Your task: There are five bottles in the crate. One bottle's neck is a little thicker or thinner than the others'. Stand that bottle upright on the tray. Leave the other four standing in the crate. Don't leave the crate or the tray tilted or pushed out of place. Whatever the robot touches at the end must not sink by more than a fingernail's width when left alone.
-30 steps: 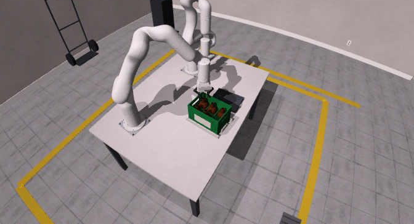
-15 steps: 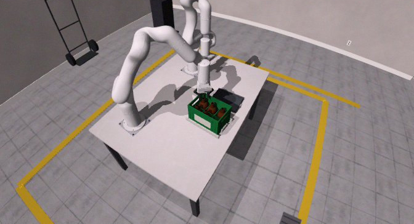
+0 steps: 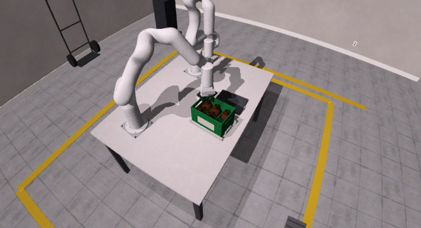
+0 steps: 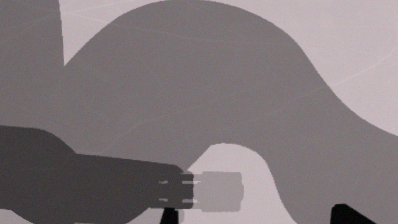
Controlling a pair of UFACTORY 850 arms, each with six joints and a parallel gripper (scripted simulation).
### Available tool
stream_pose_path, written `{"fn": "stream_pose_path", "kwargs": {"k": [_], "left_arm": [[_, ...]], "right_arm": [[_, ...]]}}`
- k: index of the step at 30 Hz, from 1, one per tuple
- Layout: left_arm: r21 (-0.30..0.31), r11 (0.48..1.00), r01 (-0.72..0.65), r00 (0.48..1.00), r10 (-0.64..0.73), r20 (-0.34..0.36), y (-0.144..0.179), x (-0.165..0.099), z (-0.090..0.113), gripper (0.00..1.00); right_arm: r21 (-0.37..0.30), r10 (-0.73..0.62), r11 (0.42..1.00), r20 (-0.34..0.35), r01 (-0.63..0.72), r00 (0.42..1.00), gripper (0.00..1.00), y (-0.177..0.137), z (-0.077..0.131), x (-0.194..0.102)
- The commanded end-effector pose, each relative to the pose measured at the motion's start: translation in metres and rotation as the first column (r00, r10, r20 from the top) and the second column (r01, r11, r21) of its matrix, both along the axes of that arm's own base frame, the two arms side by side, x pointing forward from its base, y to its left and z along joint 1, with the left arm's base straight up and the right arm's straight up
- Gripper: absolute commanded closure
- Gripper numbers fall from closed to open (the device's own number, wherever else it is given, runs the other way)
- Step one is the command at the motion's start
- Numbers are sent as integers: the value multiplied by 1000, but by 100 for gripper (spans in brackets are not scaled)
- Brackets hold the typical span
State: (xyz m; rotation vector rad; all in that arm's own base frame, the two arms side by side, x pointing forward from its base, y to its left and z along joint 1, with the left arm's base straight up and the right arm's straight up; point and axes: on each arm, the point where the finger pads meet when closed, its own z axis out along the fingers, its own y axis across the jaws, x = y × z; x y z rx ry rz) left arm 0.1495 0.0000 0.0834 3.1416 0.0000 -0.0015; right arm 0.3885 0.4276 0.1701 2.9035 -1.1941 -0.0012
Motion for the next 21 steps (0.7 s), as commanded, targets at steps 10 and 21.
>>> {"fn": "stream_pose_path", "kwargs": {"k": [10,21], "left_arm": [[0,1000,0,1000,0,1,0,1,0,0],[0,1000,0,1000,0,1,0,1,0,0]], "right_arm": [[2,0,1000,2,0,1000,34,1,-9,1],[2,0,1000,2,0,1000,34,1,-12,1]]}}
